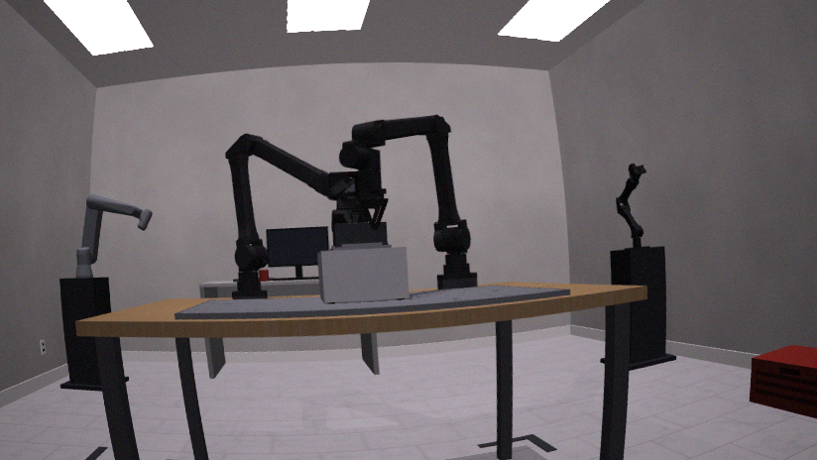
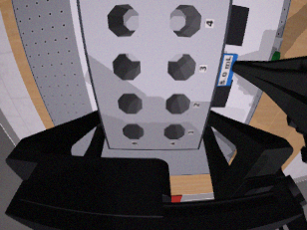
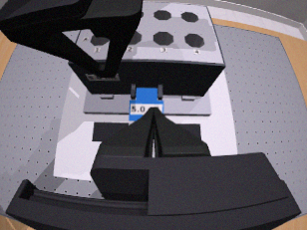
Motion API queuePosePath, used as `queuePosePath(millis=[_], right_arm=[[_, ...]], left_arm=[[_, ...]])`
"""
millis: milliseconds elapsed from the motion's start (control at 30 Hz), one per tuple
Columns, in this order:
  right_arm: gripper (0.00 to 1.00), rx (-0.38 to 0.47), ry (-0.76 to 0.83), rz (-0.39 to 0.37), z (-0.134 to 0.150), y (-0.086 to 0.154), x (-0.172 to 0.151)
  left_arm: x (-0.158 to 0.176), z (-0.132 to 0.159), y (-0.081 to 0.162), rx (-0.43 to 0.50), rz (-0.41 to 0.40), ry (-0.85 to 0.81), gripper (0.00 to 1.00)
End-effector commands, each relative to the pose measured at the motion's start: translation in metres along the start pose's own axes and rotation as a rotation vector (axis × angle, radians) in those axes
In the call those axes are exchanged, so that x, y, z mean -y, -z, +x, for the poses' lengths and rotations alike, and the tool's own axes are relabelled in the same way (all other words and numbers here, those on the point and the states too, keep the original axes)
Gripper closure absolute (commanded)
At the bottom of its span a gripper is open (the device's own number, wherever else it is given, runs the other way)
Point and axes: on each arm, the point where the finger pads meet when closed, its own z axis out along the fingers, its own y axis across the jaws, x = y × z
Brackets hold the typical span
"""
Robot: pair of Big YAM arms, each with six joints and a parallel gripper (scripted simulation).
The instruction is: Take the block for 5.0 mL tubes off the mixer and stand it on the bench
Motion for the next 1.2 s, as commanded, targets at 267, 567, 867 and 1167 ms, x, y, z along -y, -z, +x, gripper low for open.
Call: queuePosePath(millis=[267,567,867,1167], right_arm=[[1.0,-0.004,-0.002,-0.01,-0.01,0.002,-0.013],[1.0,0.008,-0.016,-0.02,-0.016,0.005,-0.014],[1.0,-0.003,0.002,-0.016,-0.016,0.004,-0.014],[1.0,0.031,-0.026,-0.025,-0.043,0.022,-0.013]], left_arm=[[-0.014,-0.002,0.028,0.025,-0.005,0.009,1.0],[-0.018,-0.004,0.03,0.033,-0.016,0.003,1.0],[-0.019,-0.006,0.031,0.038,-0.007,-0.003,1.0],[-0.015,-0.007,0.029,0.032,-0.014,-0.003,1.0]])
